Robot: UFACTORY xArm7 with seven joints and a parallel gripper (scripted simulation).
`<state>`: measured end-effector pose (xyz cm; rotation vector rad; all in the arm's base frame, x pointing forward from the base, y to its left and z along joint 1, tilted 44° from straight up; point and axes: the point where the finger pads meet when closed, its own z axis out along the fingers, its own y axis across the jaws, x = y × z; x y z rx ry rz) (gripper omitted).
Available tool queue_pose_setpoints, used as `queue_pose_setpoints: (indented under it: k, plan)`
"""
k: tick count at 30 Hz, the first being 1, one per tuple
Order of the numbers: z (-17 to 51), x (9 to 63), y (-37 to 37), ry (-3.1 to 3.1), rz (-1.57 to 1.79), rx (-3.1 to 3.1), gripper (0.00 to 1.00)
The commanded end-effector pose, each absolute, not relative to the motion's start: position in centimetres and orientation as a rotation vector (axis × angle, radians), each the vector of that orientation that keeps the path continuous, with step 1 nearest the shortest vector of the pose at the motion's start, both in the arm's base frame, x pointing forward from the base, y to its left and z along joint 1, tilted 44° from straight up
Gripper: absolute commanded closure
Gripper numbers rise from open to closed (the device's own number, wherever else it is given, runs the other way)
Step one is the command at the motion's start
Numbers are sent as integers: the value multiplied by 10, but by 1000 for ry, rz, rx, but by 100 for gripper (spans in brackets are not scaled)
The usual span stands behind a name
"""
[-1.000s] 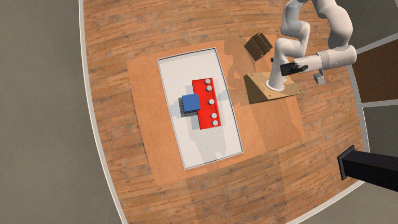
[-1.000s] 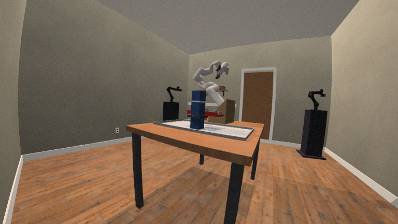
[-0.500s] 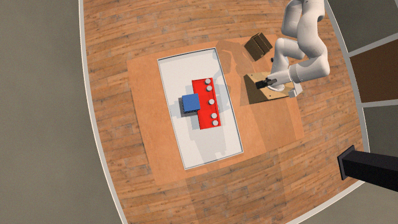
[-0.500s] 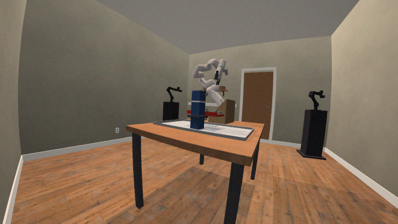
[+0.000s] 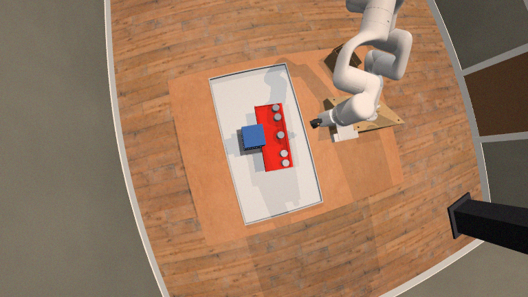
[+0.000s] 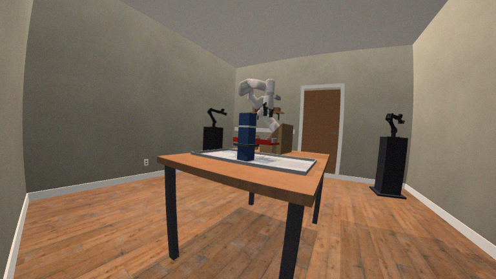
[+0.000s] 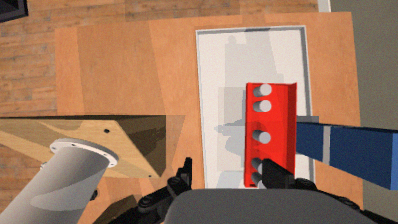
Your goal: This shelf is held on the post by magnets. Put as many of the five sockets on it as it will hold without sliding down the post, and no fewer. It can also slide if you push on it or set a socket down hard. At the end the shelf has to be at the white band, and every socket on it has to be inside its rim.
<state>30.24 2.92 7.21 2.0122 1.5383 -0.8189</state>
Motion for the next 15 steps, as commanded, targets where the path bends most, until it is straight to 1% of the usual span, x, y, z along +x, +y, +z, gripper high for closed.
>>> queue_pose_setpoints:
  k: [1,5,6,8,9,11,14,15]
  plan:
    - [66,308,29,1533,-820,2030,0]
    - [66,308,29,1533,-820,2030,0]
    - [67,309,27,1533,-820,2031,39]
    - [67,309,27,1533,-820,2031,39]
    - [68,318,18,1535,-816,2035,39]
    - [73,351,-29,1539,-805,2046,39]
    - [74,355,-34,1539,-805,2046,39]
    - [79,370,-67,1538,-803,2045,39]
